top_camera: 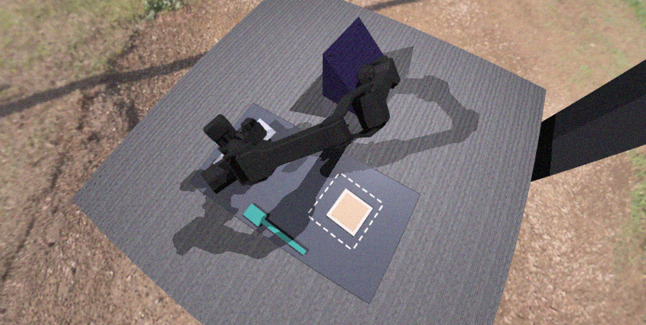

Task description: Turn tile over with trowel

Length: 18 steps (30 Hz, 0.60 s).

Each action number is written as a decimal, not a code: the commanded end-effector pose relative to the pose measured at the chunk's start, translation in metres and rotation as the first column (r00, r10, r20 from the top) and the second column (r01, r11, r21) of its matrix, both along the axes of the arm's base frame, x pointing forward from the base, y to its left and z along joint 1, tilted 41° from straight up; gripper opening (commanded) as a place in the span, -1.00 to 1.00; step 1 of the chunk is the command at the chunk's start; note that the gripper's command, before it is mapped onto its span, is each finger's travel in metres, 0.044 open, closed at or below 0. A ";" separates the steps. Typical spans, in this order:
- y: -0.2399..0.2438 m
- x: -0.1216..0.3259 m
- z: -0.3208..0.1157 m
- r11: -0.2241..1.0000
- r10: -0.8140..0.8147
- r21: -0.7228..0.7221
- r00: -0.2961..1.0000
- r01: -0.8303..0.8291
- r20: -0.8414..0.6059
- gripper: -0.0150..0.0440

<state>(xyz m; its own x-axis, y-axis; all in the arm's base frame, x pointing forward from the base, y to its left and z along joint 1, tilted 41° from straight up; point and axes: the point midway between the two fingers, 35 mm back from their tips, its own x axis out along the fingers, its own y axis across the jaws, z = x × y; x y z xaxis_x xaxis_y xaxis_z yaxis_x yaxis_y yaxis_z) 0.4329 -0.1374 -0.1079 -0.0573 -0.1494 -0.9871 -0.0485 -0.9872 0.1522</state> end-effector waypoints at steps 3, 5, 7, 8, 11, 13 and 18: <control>0.000 0.003 -0.002 1.000 -0.010 -0.015 1.000 0.010 0.006 -0.49; 0.002 0.003 -0.005 1.000 -0.010 -0.014 1.000 0.010 0.006 -0.49; 0.004 0.004 -0.007 1.000 -0.010 -0.014 1.000 0.010 0.006 -0.49; 0.005 0.004 -0.008 1.000 -0.010 -0.014 1.000 0.010 0.006 -0.49; 0.008 0.004 -0.012 1.000 -0.010 -0.013 1.000 0.010 0.006 -0.49; 0.010 0.004 -0.015 1.000 -0.010 -0.013 1.000 0.010 0.006 -0.49; 0.016 0.005 -0.021 1.000 -0.010 -0.012 1.000 0.010 0.006 -0.49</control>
